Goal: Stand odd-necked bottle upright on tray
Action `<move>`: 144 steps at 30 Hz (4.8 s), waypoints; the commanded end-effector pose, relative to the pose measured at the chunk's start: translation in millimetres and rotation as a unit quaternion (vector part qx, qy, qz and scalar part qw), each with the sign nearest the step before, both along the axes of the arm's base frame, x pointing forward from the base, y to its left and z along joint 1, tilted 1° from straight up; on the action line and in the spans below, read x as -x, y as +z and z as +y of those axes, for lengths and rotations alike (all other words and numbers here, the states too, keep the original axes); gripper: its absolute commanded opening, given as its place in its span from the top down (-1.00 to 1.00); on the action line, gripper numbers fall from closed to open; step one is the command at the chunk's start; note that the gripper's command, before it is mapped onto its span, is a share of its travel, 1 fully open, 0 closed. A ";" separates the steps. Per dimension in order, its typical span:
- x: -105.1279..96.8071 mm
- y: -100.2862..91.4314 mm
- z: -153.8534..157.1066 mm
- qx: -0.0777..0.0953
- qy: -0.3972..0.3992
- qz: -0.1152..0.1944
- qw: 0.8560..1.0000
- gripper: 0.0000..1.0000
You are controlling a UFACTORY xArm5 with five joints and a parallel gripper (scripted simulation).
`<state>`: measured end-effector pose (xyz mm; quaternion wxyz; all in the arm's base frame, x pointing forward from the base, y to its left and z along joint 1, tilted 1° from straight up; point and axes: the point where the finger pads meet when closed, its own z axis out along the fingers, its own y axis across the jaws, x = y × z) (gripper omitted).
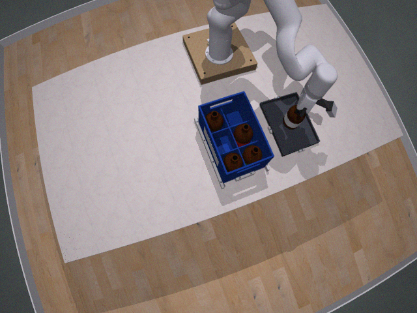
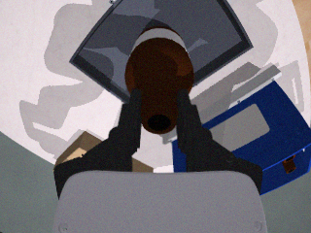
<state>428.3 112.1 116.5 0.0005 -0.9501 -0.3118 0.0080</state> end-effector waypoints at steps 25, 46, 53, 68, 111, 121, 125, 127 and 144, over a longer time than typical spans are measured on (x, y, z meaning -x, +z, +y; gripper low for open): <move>-1.3 -0.9 0.4 -0.001 0.000 -0.002 1.000 1.00; -1.3 -9.1 0.3 -0.001 0.000 -0.002 1.000 1.00; -1.4 -12.3 0.2 -0.001 0.000 -0.002 1.000 1.00; -1.4 -16.6 0.1 -0.001 0.000 -0.002 1.000 1.00; -1.4 -17.7 0.1 -0.001 0.000 -0.002 1.000 -1.00; -1.4 -17.7 0.1 -0.001 0.000 -0.002 1.000 -1.00; -1.4 -17.7 0.1 -0.001 0.000 -0.002 1.000 -1.00; -1.4 -17.7 0.1 -0.001 0.000 -0.002 1.000 -1.00; -1.4 -17.6 0.1 -0.001 0.000 -0.002 1.000 -1.00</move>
